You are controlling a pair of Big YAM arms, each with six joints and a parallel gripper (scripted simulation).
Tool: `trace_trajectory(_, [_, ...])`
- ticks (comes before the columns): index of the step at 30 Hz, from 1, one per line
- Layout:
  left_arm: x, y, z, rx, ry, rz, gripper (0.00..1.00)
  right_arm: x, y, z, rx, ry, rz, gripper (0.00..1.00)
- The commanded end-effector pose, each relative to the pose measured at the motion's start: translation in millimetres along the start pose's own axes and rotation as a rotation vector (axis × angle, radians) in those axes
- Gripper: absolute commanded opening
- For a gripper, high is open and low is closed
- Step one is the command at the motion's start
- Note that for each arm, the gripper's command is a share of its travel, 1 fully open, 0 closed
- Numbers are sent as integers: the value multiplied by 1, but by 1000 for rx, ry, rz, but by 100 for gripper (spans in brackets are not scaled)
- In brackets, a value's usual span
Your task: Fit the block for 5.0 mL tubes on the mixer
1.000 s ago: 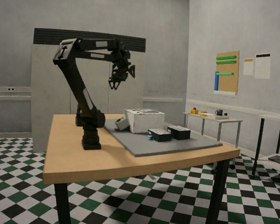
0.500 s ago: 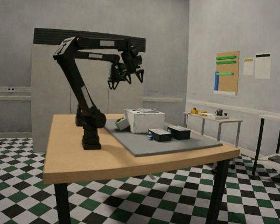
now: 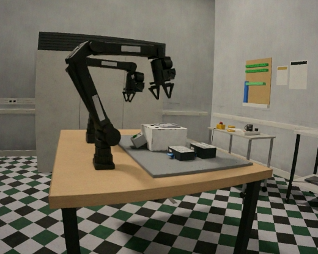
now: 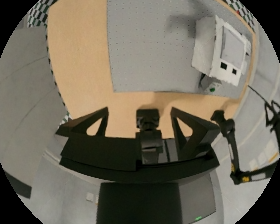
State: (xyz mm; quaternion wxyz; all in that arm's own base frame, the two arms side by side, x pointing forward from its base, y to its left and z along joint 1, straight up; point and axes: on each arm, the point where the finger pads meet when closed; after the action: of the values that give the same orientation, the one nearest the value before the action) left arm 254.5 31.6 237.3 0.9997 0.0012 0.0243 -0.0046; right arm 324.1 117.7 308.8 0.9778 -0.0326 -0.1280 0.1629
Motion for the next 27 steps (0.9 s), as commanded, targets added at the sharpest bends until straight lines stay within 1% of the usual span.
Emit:
trace_trajectory(1, [10,3,6,1,-28,-4,100,22,-15,32,6,-41,-30,100])
trace_trajectory(5, [12,4,7,2,-34,-2,100,19,-40,17,-1,41,-94,100])
trace_trajectory(10, [10,5,12,3,-48,-1,100,9,-60,4,14,133,-146,100])
trace_trajectory(13, [6,5,16,3,-51,1,100,5,-74,4,30,159,-189,100])
trace_trajectory(15, [6,5,16,3,-51,1,100,5,-74,4,30,159,-189,100])
trace_trajectory(16, [5,5,16,2,-47,0,100,5,-75,8,30,149,-197,100])
trace_trajectory(20, [5,5,14,-2,-22,0,100,-4,-101,4,48,204,-269,100])
trace_trajectory(23, [6,5,14,-2,-20,0,100,-9,-116,-7,65,260,-314,100])
trace_trajectory(25, [8,5,14,-1,-25,0,100,-10,-113,-10,61,268,-302,100])
trace_trajectory(27, [11,5,15,0,-33,1,100,-11,-111,-10,60,258,-281,100])
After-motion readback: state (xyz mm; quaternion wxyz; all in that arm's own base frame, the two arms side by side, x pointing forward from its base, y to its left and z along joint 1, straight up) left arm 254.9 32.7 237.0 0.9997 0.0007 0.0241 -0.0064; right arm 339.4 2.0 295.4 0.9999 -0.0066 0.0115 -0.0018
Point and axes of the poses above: on each arm, the point where the finger pads meet when closed, its own z axis back along the fingers, its own y axis across the jaws, x = y × z, and after that the axes turned 2 degrees about z, right-handed
